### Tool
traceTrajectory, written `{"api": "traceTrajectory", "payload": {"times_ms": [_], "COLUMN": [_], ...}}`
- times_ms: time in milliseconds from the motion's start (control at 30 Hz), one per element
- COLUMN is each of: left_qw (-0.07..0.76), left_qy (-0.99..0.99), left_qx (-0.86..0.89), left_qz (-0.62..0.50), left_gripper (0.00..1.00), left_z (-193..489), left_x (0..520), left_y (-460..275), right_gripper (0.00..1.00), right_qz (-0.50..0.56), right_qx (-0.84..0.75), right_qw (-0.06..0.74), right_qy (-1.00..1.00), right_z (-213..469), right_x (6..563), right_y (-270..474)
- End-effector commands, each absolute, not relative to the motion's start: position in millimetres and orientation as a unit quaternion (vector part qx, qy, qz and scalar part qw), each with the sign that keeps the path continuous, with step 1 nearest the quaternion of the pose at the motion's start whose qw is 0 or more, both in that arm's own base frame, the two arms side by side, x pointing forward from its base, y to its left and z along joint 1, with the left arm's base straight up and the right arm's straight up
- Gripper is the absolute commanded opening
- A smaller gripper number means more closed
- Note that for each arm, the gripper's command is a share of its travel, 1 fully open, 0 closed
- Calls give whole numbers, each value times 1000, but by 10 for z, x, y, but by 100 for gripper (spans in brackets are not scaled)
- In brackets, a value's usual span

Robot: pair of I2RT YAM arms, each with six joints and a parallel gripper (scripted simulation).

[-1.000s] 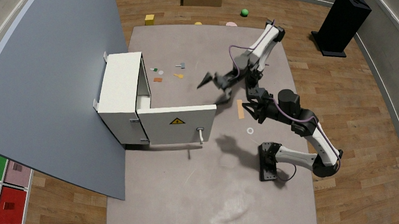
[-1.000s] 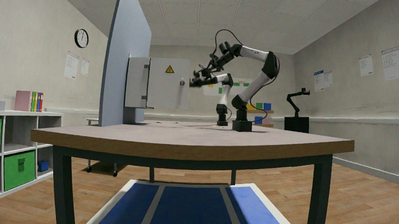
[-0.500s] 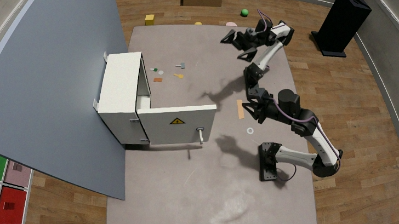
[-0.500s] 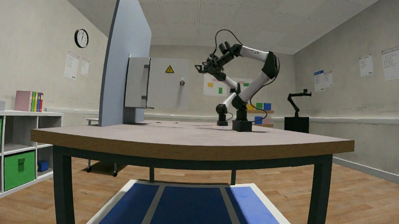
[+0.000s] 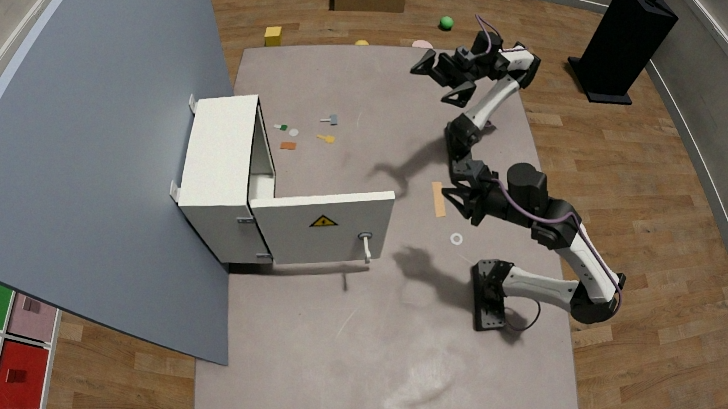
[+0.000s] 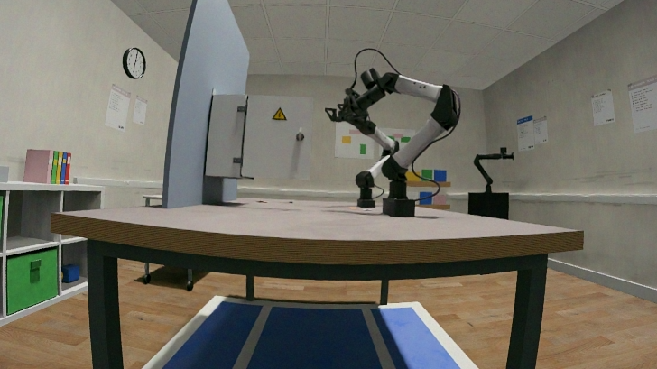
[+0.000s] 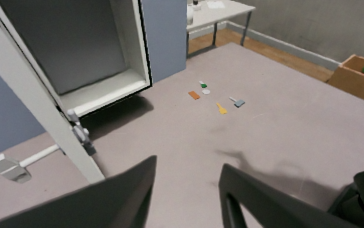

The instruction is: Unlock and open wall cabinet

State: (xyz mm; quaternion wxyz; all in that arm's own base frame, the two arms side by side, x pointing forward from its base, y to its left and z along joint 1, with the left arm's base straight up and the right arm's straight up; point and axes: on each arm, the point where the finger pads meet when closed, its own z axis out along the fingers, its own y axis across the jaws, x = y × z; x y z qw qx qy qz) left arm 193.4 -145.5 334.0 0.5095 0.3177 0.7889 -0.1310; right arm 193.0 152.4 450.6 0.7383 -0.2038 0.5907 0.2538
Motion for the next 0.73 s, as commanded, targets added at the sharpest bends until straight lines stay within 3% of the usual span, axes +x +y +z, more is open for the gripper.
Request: {"api": "traceTrajectory", "payload": {"times_ms": [0,700], "left_qw": [511,511], "left_qy": [789,789], "left_qx": [315,315], "left_qz": [-129,-129], "left_gripper": [37,37], "left_z": [3336,3336], "left_x": [1948,1948], "left_y": [-1450,-1450], "right_gripper": [100,100], "right_qz": [256,258], "right_qx": [-209,-209], "right_qw": [731,733], "right_qy": [597,594], "right_z": [4452,4487], "right_x": [1946,1927], "right_y": [1550,1549]}}
